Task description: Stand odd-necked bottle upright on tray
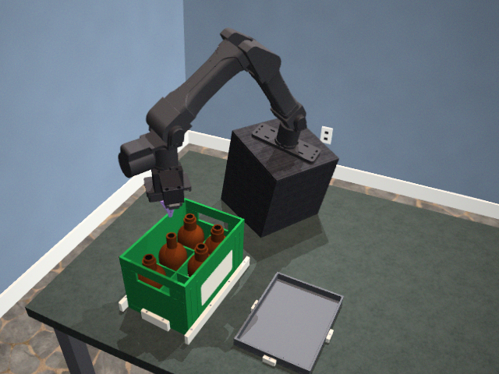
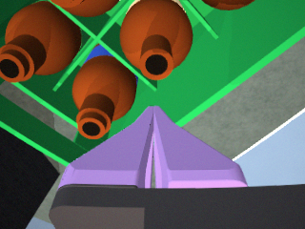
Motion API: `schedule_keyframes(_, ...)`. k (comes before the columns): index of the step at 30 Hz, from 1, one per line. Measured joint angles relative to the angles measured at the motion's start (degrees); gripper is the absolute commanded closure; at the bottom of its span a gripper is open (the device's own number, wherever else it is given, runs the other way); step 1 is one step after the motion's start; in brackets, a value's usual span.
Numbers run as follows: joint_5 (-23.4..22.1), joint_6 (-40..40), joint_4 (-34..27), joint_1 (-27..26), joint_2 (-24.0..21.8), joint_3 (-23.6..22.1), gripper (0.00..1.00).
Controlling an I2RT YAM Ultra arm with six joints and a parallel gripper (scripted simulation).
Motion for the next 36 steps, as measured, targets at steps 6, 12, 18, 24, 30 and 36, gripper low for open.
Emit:
schedule_keyframes(6, 0.00, 0.00, 0.00, 0.00, 0.00, 0.00, 1.00)
schedule_keyframes(12, 0.00, 0.00, 0.00, 0.00, 0.00, 0.00, 1.00)
schedule_keyframes(18, 0.00, 0.00, 0.00, 0.00, 0.00, 0.00, 1.00)
schedule_keyframes(24, 0.00, 0.00, 0.00, 0.00, 0.00, 0.00, 0.39)
schedule_keyframes(30, 0.00, 0.00, 0.00, 0.00, 0.00, 0.00, 0.39)
schedule_keyframes(36, 0.00, 0.00, 0.00, 0.00, 0.00, 0.00, 0.39)
